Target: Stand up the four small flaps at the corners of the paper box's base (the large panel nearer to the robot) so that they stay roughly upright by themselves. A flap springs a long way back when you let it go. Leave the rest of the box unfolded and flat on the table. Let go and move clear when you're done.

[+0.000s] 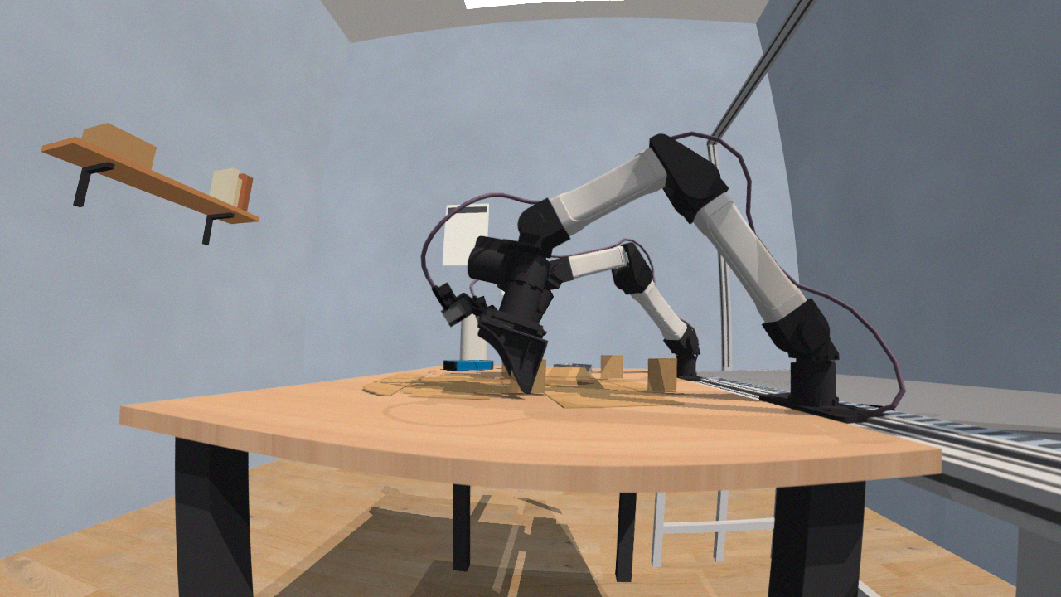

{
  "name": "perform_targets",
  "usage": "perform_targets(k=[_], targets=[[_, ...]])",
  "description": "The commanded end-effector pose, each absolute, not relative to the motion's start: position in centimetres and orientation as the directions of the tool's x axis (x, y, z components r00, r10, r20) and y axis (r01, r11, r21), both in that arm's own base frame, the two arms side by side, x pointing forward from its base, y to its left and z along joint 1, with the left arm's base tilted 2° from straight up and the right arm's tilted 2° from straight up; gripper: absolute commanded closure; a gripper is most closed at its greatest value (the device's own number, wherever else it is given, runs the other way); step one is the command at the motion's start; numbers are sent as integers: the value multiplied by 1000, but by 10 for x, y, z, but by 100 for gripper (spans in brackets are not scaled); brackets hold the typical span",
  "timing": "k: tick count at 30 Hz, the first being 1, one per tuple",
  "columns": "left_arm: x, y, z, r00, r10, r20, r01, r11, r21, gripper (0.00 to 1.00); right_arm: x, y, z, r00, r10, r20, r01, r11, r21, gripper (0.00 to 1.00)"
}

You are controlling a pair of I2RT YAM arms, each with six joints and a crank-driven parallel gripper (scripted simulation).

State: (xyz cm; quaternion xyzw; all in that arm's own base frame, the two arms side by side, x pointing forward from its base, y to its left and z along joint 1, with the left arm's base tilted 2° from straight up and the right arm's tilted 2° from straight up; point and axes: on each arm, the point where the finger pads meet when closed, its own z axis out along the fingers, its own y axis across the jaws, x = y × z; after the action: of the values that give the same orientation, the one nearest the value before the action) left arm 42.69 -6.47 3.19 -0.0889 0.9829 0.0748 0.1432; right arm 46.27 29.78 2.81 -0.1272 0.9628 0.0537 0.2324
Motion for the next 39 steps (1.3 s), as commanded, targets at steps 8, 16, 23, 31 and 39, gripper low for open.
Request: perform_targets(k=[8, 16, 23, 31, 39], targets=[[420, -64, 18, -958, -139, -250, -183, 969, 163, 19, 479, 300, 71, -829, -150, -538, -260, 956, 133, 19], [420, -64, 18, -958, -139, -250, -183, 969, 163, 19, 476, 294, 94, -856, -154, -493, -251, 958, 138, 19], [420, -64, 18, -958, -139, -250, -183, 969, 163, 19, 476, 292, 108, -868, -156, -472, -250, 958, 142, 19], [420, -64, 18, -958, -139, -250, -183, 969, 163, 19, 470, 307, 109, -864, -164, -476, -254, 958, 131, 19], [420, -64, 18, -958, -139, -250, -183, 969, 163, 19, 463, 342, 110, -864, -165, -475, -254, 958, 130, 19]])
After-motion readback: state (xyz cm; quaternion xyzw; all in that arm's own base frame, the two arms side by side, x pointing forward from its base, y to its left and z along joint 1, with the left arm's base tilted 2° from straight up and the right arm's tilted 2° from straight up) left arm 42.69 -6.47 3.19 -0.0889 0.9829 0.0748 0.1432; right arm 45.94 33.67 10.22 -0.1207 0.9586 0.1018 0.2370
